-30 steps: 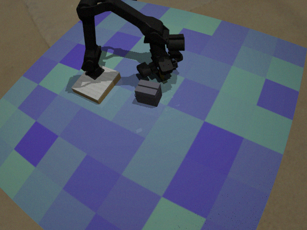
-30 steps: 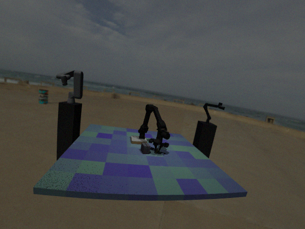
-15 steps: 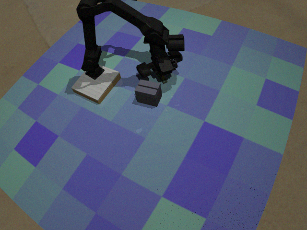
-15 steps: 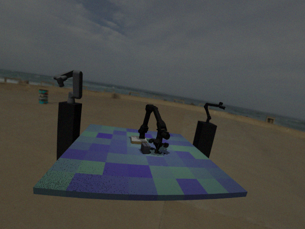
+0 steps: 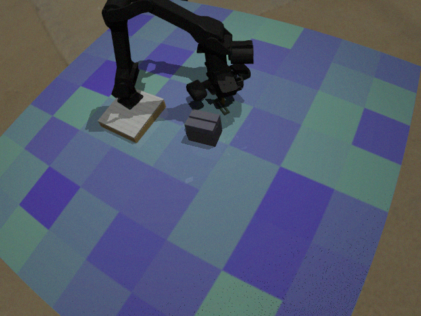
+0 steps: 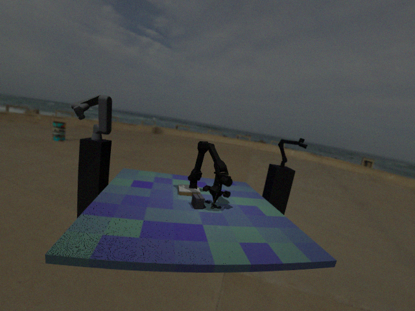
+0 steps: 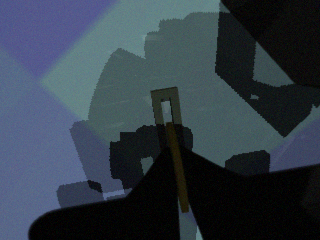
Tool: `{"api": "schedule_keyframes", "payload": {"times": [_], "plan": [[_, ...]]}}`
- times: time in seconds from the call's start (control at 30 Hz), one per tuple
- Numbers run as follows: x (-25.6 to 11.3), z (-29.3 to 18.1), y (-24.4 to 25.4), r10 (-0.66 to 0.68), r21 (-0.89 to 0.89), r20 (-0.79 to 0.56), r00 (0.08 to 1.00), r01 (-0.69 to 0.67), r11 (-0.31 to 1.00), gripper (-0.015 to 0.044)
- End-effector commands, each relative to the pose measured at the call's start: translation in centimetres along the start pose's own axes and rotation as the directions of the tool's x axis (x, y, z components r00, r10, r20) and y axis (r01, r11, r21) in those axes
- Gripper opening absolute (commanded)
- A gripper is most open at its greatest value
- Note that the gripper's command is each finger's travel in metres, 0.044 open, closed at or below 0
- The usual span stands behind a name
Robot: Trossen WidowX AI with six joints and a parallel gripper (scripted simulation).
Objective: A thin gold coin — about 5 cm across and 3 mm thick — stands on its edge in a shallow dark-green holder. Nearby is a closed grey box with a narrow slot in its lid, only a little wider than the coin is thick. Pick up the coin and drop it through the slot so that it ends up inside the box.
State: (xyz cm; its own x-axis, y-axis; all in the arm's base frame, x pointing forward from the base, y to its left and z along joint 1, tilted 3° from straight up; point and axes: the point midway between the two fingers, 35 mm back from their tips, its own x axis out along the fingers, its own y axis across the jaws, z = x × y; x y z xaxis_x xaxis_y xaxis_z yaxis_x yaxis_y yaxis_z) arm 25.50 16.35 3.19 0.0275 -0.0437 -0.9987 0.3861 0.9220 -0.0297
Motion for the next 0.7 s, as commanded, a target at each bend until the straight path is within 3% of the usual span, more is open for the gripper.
{"api": "schedule_keyframes", "payload": {"times": [0.0,0.67], "plan": [[-1.1,0.2,0.2,0.007,0.002,0.011,1.000,-0.007,1.000,0.0000],[-6.3,0.1,0.0,0.008,0.007,0.010,1.000,-0.008,1.000,0.0000]]}}
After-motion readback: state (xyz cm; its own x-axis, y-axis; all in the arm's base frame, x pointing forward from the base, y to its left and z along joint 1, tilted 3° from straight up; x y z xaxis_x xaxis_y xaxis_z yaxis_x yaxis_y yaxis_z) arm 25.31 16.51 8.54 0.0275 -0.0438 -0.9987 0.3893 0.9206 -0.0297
